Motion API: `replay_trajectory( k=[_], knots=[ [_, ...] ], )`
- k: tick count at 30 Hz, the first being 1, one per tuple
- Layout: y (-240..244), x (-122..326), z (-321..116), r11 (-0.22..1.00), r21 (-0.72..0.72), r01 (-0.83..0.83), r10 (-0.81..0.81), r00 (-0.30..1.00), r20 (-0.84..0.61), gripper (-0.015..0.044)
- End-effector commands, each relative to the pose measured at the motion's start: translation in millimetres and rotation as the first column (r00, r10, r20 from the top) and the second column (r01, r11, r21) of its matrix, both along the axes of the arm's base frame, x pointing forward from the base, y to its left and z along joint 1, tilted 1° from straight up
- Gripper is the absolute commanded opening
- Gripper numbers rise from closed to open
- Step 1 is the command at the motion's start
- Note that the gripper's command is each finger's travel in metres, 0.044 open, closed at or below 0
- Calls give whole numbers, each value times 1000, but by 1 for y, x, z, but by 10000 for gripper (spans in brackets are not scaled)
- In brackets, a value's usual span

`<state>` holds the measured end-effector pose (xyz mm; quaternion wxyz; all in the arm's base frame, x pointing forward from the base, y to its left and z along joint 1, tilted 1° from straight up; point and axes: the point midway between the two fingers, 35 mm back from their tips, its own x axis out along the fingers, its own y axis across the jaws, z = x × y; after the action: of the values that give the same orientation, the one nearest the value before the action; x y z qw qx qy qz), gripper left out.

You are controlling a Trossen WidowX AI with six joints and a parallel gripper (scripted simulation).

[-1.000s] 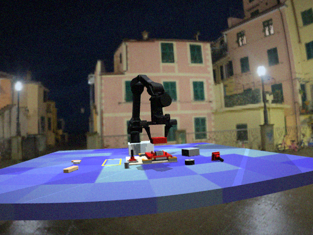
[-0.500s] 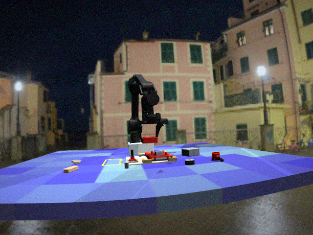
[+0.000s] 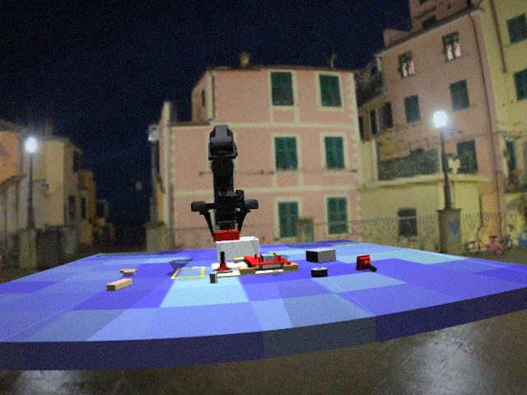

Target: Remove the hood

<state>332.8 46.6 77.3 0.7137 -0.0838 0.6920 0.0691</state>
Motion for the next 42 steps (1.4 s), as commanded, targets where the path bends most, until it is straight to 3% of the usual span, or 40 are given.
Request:
replay_trajectory(
  k=[1, 22, 42],
  knots=[
    [-16, 0, 2, 1000, 1, 0, 0, 1000, 2, 0],
    [-113, -10, 7, 1000, -6, 5, -5, 1000, 4, 0],
    [-117, -9, -5, 1000, -7, 5, -5, 1000, 4, 0]
  ],
)
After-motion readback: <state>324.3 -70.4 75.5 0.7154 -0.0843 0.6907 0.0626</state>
